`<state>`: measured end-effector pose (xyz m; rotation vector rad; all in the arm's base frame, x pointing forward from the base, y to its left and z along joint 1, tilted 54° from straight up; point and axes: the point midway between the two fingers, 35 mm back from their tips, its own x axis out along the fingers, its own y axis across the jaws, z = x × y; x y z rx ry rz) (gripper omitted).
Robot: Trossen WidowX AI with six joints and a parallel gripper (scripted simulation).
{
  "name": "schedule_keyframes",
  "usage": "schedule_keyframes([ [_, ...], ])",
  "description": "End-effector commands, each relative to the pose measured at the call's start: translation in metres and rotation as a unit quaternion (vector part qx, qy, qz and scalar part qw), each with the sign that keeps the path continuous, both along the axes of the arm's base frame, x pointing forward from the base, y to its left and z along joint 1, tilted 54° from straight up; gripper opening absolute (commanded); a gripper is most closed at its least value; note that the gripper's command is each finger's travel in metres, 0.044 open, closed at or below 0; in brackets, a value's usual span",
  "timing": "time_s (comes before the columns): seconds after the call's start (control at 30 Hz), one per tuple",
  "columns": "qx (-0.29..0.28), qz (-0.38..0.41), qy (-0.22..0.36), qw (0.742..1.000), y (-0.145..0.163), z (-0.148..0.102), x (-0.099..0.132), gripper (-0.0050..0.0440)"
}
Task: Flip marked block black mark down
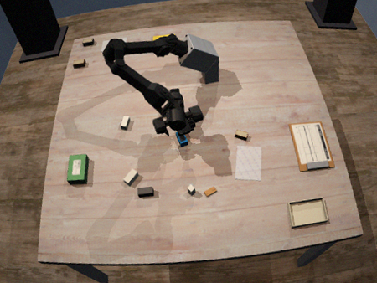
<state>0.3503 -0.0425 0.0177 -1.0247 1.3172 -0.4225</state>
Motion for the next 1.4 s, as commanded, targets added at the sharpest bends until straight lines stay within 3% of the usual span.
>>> schedule_keyframes([
  [0.0,0.002,0.007,0.003,1.0,0.005,0.001,0.007,0.044],
  [1.37,-0.001,0.008,0.016,1.0,-0.004,-0.011,0.009,0.044],
])
